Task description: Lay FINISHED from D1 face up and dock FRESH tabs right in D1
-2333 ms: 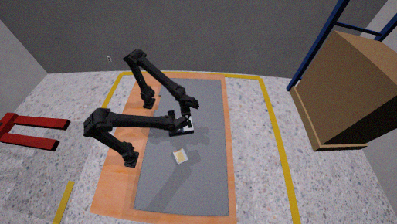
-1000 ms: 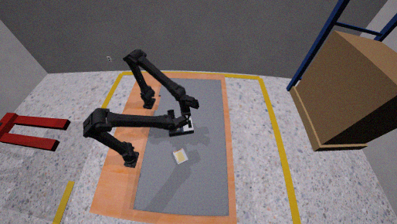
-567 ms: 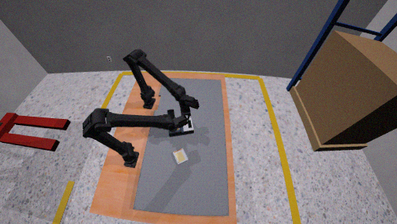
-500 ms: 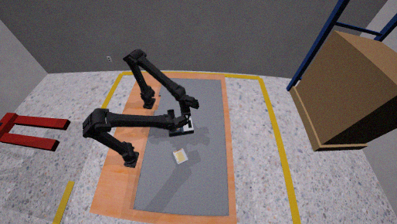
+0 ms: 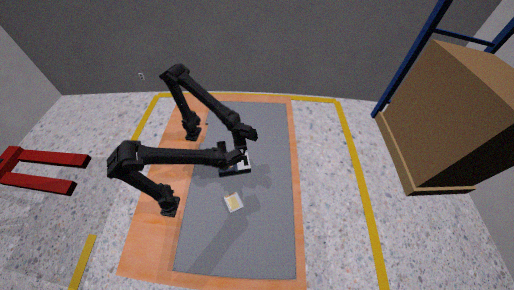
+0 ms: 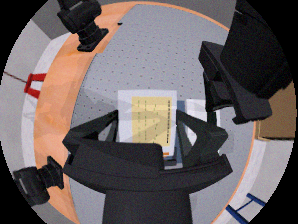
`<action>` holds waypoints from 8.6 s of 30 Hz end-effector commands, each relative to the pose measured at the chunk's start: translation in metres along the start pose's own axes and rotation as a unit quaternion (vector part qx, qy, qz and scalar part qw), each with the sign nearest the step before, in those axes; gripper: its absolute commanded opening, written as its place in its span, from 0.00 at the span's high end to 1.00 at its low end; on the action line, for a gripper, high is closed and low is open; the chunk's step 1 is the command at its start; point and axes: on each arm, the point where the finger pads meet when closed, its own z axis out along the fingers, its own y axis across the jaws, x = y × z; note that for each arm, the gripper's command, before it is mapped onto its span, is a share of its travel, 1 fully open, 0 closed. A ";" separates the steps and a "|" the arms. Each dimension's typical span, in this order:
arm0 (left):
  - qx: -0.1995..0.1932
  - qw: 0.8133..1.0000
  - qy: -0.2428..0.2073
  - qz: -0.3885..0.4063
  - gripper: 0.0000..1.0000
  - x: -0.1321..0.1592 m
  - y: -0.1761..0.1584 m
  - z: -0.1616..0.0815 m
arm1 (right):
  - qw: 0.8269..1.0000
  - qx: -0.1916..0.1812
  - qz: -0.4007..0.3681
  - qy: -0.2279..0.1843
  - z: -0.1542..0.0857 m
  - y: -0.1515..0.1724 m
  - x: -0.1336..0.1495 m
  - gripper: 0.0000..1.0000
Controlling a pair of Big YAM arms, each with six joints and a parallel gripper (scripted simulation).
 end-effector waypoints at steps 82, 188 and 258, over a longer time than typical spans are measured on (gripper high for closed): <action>-0.051 0.997 0.049 -0.010 1.00 0.029 0.037 0.044 | 0.999 0.025 -0.025 -0.007 -0.029 -0.022 -0.027 1.00; 0.000 1.000 -0.001 0.000 1.00 0.007 0.009 0.011 | 1.000 0.005 -0.009 -0.002 -0.020 -0.004 -0.019 1.00; 0.007 1.000 -0.009 0.002 1.00 -0.003 -0.003 -0.012 | 1.000 0.005 -0.009 -0.002 -0.020 -0.004 -0.019 1.00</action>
